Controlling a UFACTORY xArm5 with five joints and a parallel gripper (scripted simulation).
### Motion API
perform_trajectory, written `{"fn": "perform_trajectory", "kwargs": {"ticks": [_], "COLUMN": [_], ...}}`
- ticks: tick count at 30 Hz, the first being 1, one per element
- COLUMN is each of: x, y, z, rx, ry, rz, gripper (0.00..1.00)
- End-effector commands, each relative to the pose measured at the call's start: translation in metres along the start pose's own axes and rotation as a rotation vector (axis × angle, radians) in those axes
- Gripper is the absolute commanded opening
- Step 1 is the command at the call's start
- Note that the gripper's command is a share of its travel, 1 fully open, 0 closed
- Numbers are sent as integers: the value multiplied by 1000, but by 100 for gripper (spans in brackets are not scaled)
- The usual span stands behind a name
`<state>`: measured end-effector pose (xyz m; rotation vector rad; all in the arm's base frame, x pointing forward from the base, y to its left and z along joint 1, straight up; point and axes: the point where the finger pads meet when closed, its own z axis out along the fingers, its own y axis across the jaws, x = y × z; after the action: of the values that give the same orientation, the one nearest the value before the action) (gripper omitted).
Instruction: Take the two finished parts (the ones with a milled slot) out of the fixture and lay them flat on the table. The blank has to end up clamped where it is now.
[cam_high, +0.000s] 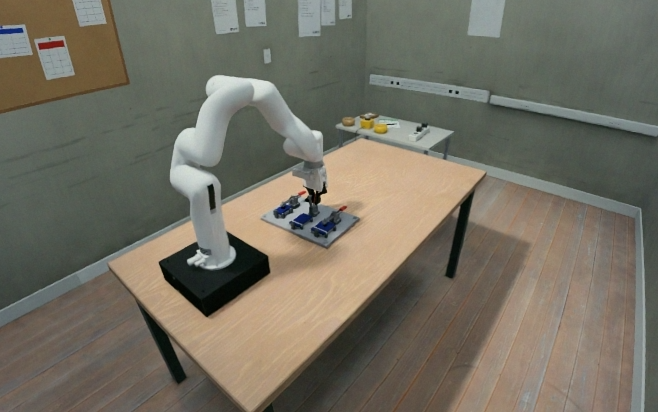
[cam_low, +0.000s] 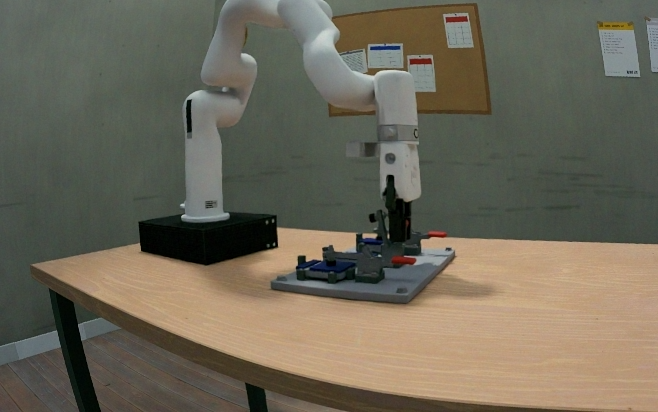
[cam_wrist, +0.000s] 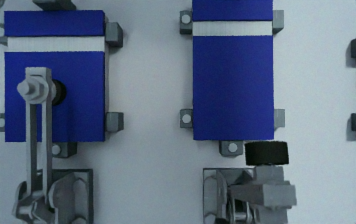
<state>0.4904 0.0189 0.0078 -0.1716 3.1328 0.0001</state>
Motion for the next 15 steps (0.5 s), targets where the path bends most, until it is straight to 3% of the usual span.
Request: {"fn": "perform_trajectory", "kwargs": {"ticks": [1, 15], "x": [2, 4], "y": [0, 0], "z": [0, 0], "rx": [0, 0], "ry": [1, 1], "rz": [1, 1], "gripper": [0, 0]}}
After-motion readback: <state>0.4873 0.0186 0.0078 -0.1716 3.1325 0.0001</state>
